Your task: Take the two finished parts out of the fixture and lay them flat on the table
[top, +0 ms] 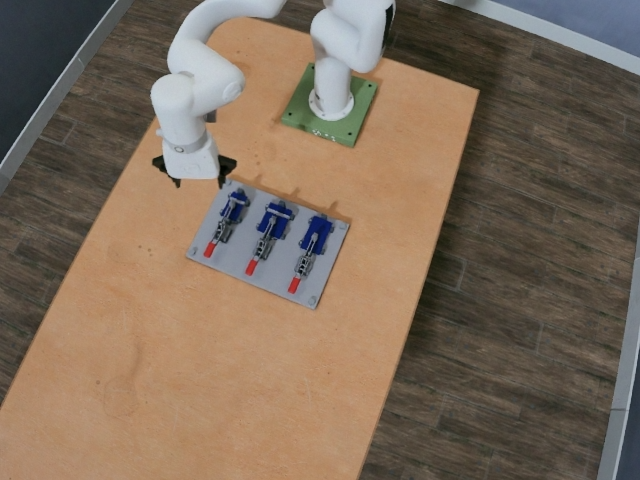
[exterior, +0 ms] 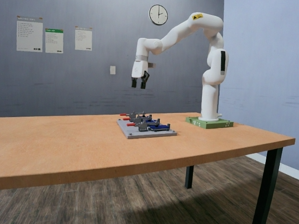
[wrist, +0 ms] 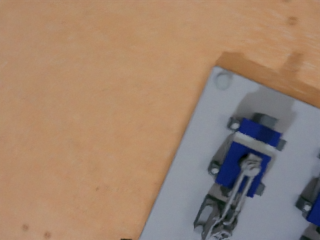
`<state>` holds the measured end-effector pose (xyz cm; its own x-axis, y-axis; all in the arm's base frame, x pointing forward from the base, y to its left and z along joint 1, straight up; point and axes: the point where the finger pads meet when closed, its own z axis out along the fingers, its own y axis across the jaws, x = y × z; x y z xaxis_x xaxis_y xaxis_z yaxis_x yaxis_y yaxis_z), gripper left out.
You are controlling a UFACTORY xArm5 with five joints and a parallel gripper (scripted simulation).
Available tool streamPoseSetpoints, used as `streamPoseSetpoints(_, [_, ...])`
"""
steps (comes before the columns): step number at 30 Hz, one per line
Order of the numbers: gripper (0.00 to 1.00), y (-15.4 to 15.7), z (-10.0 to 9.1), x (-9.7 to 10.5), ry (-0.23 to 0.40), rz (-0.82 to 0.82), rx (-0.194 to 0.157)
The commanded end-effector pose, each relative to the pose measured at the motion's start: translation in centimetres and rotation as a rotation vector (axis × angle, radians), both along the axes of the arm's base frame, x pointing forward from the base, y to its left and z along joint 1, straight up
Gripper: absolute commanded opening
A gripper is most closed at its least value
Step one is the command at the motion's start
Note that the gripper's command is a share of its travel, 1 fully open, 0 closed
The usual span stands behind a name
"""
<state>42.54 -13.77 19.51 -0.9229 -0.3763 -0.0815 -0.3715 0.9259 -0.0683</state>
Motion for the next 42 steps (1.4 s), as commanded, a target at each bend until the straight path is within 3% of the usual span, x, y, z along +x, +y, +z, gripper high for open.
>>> streamPoseSetpoints(1, [1.0,1.2,-0.2,-1.1,0.027,-0.137,0.023])
streamPoseSetpoints(12, [1.0,3.0,-0.8,-3.1,0.082,-0.352,0.049])
streamPoseSetpoints(22, [1.0,3.2,-0.9,-3.4,0.088,-0.378,0.051])
streamPoseSetpoints(23, [0.0,3.2,-0.9,-3.4,0.088,-0.378,0.051])
streamPoseSetpoints(42, [0.0,3.2,-0.9,-3.4,0.088,-0.378,0.051])
